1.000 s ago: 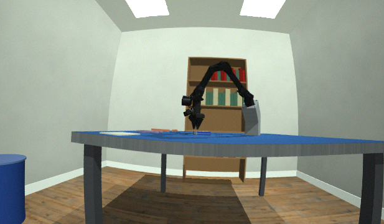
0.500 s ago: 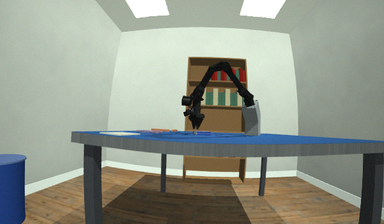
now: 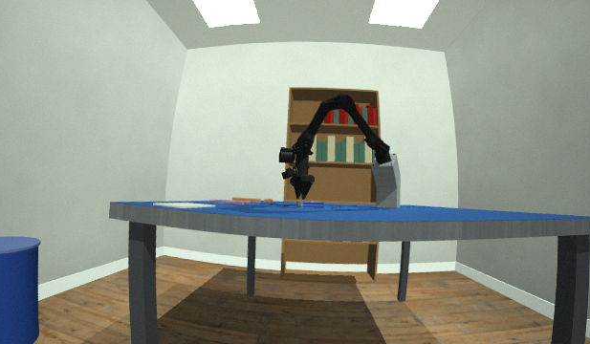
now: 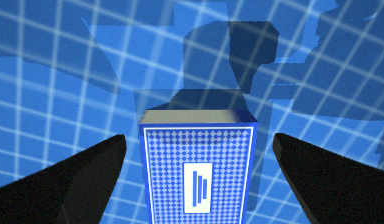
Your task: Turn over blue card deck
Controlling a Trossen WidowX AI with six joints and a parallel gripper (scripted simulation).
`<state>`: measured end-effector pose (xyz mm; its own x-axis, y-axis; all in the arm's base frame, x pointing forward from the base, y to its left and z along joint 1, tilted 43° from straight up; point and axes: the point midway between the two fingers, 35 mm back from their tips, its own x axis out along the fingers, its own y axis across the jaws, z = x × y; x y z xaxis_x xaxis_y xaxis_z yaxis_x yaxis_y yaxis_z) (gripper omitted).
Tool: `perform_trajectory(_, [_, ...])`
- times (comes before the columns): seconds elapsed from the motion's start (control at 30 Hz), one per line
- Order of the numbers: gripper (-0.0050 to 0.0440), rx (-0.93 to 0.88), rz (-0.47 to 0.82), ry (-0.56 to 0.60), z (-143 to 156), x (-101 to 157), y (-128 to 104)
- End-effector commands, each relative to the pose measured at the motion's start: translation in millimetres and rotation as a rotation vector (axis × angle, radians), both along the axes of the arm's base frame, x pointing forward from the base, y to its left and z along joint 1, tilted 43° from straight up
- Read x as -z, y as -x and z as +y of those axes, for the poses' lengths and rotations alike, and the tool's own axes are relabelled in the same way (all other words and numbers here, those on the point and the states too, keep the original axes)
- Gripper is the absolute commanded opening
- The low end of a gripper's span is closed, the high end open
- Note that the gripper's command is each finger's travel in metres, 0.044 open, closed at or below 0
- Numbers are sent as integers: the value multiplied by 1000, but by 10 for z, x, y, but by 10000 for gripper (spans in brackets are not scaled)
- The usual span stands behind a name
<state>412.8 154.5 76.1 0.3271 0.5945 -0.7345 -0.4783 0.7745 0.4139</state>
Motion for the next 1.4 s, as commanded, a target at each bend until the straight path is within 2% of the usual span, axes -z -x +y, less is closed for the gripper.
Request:
perform_trajectory(0.0, [415,4,-12,1,23,-29,-27])
perform_trajectory(1.37, [415,4,-15,-1,173,140,-119])
